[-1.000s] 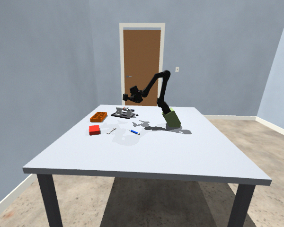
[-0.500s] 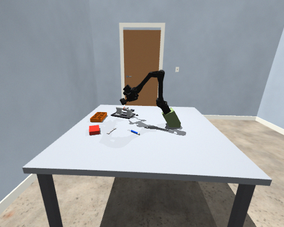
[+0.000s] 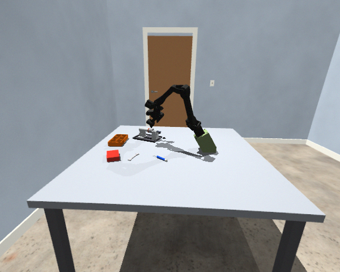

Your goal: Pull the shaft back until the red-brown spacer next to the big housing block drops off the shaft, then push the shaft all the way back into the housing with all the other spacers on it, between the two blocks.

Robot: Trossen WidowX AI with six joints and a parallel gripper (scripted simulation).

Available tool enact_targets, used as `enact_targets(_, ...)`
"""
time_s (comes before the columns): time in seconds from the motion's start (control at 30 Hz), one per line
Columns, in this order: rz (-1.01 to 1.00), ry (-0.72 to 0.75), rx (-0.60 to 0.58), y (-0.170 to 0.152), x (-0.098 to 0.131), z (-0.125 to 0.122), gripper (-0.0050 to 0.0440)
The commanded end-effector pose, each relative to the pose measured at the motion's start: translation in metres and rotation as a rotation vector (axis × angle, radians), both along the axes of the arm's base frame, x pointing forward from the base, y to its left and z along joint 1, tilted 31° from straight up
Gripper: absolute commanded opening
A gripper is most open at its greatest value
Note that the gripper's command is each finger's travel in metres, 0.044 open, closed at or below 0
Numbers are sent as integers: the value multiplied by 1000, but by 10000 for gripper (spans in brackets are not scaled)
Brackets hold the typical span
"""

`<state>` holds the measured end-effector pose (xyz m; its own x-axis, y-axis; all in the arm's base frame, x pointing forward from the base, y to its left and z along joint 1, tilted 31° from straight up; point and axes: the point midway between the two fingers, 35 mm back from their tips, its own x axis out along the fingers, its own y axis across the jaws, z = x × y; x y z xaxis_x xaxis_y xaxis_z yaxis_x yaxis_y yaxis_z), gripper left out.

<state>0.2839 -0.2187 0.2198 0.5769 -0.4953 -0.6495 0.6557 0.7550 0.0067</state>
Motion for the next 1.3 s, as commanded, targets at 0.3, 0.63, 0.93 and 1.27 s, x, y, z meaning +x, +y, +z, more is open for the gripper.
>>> enact_targets(0.3,227,161,205,-18,-26,10,440)
enact_targets(0.63,330,178,365,-14,-47,13,440)
enact_targets(0.93,326,175,355,-12,-48,17,440)
enact_targets(1.27,328,179,362,-11,-48,14,440)
